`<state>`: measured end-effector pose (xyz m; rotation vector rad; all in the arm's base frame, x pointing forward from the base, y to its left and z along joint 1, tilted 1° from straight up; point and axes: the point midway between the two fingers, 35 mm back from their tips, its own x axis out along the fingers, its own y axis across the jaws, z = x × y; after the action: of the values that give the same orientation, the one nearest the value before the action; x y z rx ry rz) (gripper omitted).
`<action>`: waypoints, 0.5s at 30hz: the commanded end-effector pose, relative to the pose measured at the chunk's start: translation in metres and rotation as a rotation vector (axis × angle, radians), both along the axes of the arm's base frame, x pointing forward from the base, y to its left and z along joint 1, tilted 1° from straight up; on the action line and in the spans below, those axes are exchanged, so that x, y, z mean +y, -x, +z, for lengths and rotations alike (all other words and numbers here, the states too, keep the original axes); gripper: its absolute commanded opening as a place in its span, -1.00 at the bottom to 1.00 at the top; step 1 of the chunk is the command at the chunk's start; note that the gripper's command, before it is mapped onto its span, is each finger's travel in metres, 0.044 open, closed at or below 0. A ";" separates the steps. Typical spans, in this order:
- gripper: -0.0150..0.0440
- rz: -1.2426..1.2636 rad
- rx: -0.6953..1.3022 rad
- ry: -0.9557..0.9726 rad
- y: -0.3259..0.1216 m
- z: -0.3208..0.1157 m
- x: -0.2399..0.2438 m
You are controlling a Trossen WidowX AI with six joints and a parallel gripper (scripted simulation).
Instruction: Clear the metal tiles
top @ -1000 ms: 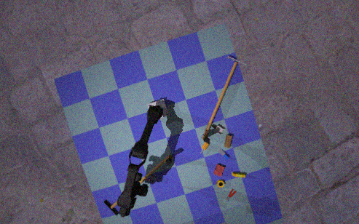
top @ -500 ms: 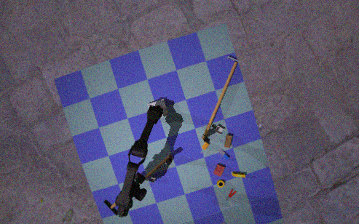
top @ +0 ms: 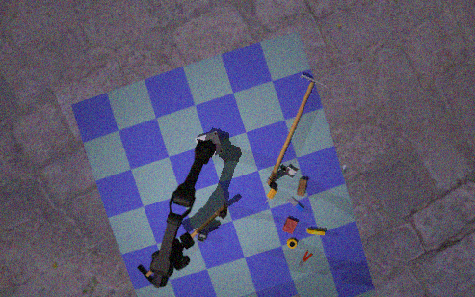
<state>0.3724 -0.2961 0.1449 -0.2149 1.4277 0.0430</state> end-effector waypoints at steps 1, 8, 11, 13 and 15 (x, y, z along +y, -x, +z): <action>-0.49 -0.091 -0.023 -0.008 0.002 0.007 0.000; -0.49 -0.267 -0.052 -0.029 0.006 0.013 0.000; -0.49 -0.343 -0.064 -0.039 0.008 0.016 0.000; -0.49 -0.393 -0.072 -0.045 0.009 0.018 -0.001; -0.49 -0.443 -0.081 -0.052 0.010 0.020 -0.001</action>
<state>0.3642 -0.2970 0.1597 0.0914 1.3850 -0.2405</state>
